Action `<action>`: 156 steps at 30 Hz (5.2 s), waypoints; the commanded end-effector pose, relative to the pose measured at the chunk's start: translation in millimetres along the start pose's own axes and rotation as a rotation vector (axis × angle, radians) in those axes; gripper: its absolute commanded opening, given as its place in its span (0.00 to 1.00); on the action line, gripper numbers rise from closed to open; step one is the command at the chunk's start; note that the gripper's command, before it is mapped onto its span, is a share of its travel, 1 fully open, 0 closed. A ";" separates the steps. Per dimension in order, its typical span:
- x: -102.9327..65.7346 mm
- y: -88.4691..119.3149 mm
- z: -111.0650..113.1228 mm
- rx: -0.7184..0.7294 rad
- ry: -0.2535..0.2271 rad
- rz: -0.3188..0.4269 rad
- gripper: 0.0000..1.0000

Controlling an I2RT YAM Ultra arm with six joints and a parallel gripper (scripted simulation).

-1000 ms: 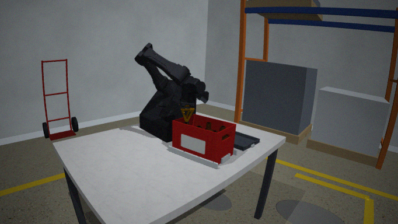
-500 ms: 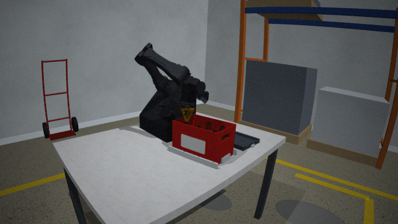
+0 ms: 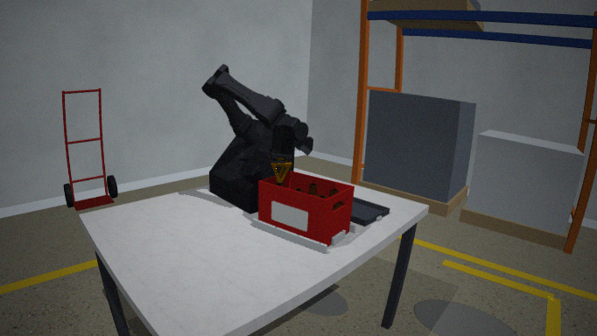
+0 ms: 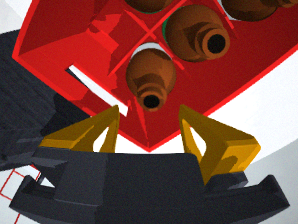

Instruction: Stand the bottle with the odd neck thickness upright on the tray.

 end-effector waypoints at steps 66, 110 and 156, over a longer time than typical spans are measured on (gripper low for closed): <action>33.3 -7.5 -0.5 -0.007 0.010 -0.017 0.61; 33.3 -7.4 -0.2 -0.009 0.009 -0.016 0.61; 32.8 -7.2 1.5 -0.016 0.004 -0.014 0.00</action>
Point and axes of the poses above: the point where the finger pads meet when closed, its own x axis out along the fingers, its own z axis across the jaws, y = z × x, the point moved 1 cm from there along -x, back along the fingers, and after that the axes turned 3 degrees about -x, right-handed, at the moved point
